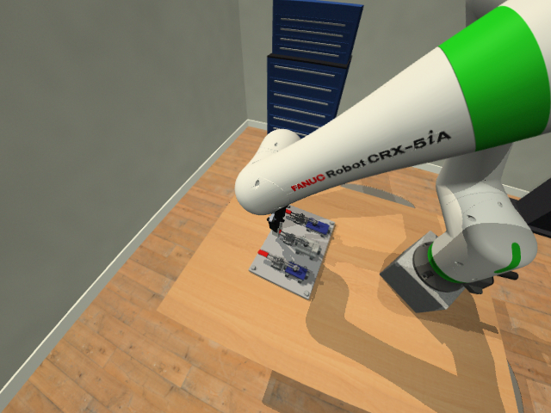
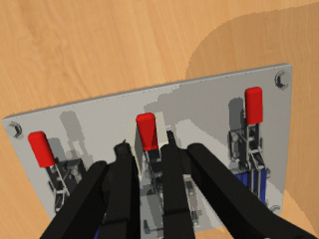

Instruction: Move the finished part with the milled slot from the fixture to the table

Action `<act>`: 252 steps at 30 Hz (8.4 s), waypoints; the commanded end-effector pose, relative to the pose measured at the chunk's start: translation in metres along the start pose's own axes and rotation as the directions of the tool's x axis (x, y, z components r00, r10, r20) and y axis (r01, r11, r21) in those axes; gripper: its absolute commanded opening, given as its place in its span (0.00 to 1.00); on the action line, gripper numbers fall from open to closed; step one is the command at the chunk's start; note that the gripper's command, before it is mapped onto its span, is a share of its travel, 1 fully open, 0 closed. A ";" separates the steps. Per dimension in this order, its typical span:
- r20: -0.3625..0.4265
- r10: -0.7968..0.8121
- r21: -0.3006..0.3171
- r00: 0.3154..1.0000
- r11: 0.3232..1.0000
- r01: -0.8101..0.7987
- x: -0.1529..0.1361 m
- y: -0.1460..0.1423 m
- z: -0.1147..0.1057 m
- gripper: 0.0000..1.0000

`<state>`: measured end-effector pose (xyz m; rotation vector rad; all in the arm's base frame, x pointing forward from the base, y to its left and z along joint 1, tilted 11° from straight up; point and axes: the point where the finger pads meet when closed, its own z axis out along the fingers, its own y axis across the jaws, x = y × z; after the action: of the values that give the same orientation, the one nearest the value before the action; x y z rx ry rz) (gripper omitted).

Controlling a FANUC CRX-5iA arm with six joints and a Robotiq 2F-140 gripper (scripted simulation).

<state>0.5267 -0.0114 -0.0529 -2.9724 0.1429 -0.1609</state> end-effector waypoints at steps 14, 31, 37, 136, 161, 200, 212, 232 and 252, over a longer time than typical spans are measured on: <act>0.000 0.000 0.000 1.000 1.000 0.000 -0.004 0.000 -0.007 0.11; 0.000 0.000 0.000 1.000 1.000 0.000 -0.012 0.000 -0.016 0.11; 0.000 0.000 0.000 1.000 1.000 0.000 -0.016 0.000 -0.020 0.11; 0.000 0.000 0.000 1.000 1.000 0.000 -0.047 0.000 -0.028 0.11; 0.000 0.000 0.000 1.000 1.000 0.000 -0.050 0.000 -0.028 0.11; 0.000 0.000 0.000 1.000 1.000 0.000 -0.051 0.000 -0.028 0.11; 0.000 0.000 0.000 1.000 1.000 0.000 -0.050 0.000 -0.028 0.28; 0.000 0.000 0.000 1.000 1.000 0.000 -0.050 0.000 -0.028 0.28; 0.000 0.000 0.000 1.000 1.000 0.000 -0.050 0.000 -0.052 0.28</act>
<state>0.4714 -0.0133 -0.0130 -2.9724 0.1429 -0.1610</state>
